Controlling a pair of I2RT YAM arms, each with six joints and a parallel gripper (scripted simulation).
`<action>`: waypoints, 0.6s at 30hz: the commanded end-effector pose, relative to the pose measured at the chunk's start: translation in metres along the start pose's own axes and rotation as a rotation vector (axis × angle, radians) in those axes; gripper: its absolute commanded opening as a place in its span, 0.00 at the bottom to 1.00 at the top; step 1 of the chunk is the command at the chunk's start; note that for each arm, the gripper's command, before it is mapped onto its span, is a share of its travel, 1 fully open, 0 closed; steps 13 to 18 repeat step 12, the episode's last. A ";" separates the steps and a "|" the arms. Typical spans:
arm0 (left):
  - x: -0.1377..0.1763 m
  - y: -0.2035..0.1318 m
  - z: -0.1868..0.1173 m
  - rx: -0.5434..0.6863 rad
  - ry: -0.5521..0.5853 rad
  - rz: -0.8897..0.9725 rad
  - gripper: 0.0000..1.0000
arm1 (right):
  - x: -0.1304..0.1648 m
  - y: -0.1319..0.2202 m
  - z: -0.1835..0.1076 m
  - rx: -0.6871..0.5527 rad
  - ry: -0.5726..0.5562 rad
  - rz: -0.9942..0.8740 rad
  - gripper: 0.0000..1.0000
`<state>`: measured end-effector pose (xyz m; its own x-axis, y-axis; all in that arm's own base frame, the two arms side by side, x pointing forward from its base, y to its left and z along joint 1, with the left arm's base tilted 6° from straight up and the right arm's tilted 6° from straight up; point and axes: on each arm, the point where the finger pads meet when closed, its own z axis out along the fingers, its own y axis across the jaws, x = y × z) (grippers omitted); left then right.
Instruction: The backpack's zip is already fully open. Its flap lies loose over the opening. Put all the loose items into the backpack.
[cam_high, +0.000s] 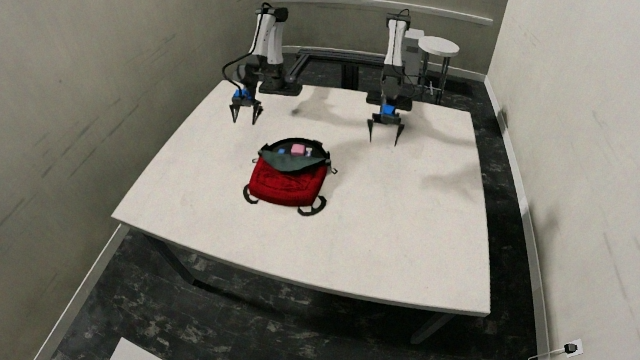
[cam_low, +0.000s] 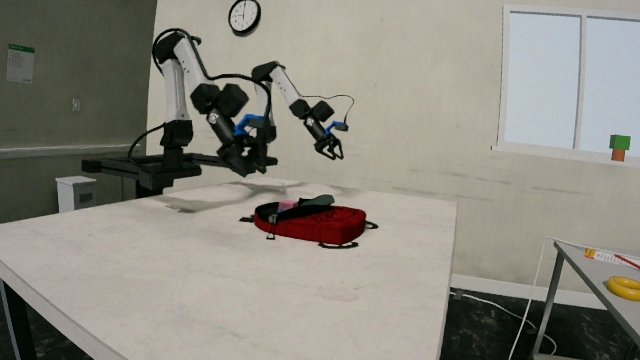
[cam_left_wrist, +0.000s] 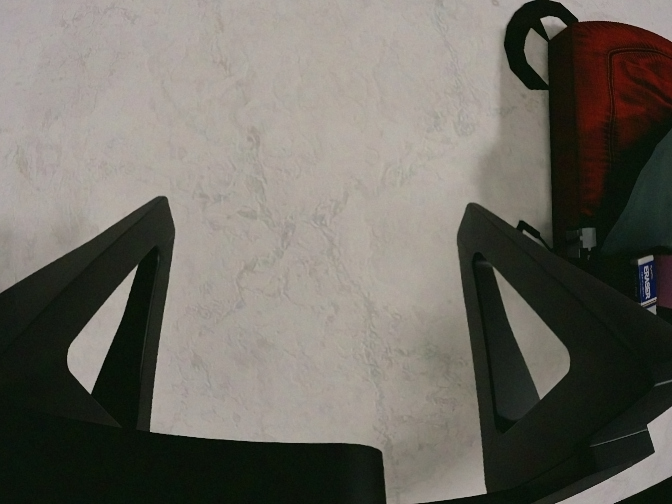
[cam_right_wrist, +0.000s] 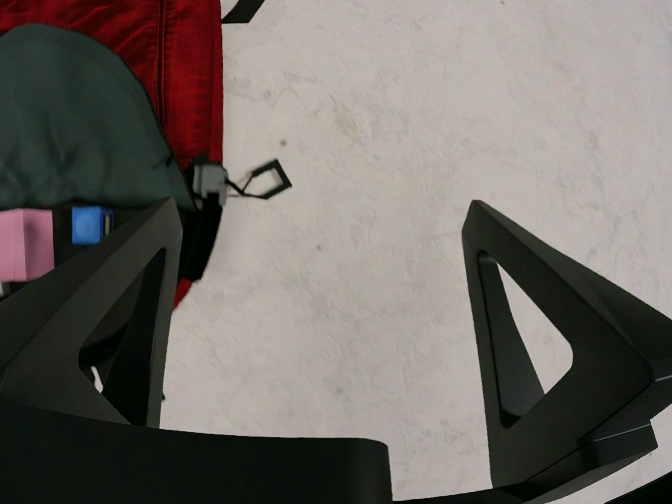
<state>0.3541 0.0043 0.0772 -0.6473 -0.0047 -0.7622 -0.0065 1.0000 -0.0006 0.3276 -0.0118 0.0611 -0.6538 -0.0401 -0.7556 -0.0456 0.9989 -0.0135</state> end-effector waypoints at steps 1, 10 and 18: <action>-0.006 -0.002 -0.002 0.005 -0.018 0.005 0.90 | -0.030 0.003 0.010 0.038 0.001 0.023 0.90; -0.006 -0.002 -0.002 0.005 -0.018 0.005 0.90 | -0.031 -0.002 0.012 0.047 0.002 0.030 0.90; -0.006 -0.002 -0.002 0.005 -0.018 0.005 0.90 | -0.031 -0.002 0.012 0.047 0.002 0.030 0.90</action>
